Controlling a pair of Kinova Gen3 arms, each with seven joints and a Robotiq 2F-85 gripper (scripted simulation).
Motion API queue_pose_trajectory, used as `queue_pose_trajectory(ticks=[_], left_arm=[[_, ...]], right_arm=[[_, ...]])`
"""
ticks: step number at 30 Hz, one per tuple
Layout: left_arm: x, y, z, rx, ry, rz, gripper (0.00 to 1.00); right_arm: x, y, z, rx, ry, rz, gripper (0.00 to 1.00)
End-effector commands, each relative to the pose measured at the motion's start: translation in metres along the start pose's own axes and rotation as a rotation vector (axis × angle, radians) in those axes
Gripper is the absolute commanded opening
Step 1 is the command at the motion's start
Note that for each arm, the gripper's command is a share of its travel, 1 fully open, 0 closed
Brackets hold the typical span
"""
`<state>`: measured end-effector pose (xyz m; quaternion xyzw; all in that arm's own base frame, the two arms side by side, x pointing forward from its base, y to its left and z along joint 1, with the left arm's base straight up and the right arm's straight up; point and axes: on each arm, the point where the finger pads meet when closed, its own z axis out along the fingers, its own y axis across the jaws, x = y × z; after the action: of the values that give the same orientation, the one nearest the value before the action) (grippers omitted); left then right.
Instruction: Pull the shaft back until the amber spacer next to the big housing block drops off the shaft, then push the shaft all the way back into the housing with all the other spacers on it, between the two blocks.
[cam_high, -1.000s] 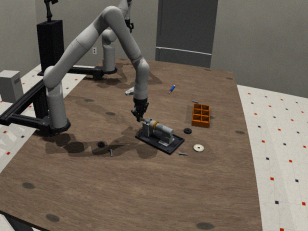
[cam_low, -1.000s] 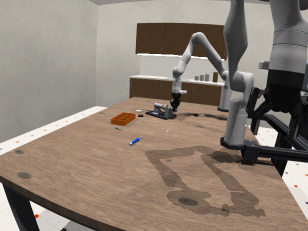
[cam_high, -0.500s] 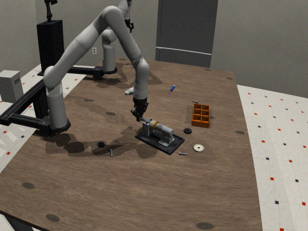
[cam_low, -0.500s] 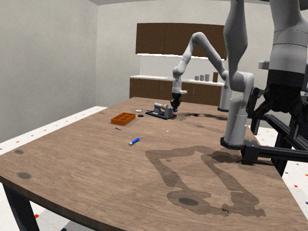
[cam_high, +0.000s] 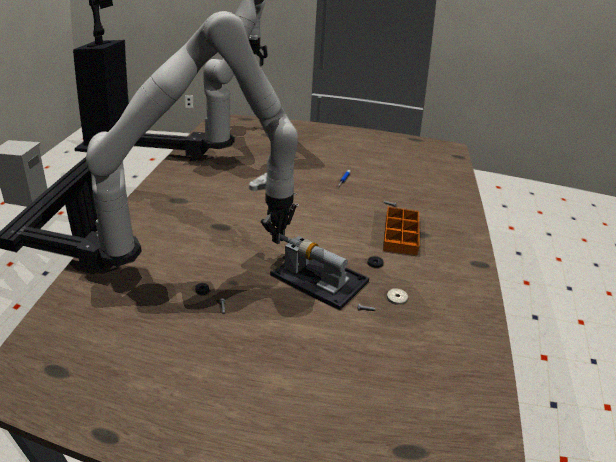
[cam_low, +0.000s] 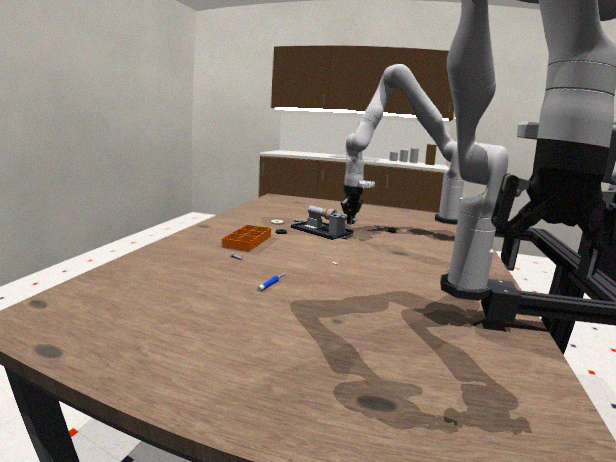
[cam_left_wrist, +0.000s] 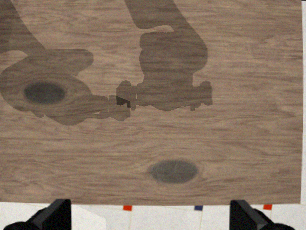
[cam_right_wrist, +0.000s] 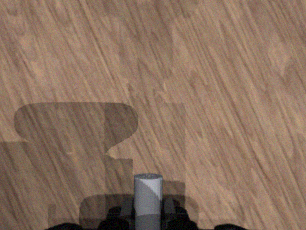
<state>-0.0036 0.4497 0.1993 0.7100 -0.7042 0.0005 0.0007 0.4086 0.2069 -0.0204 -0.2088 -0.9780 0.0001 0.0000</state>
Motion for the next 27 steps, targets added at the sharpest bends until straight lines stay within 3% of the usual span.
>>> queue_pose_trajectory(ticks=[1,27], left_arm=[[-0.0003,0.0001,-0.0007,0.0,-0.002,0.0,1.0],[-0.0003,0.0001,-0.0007,0.0,-0.002,0.0,1.0]], right_arm=[[0.0,0.0006,-0.0008,-0.002,-0.001,0.0,0.099],[0.004,0.0006,-0.0008,-0.002,-0.001,0.0,0.099]])
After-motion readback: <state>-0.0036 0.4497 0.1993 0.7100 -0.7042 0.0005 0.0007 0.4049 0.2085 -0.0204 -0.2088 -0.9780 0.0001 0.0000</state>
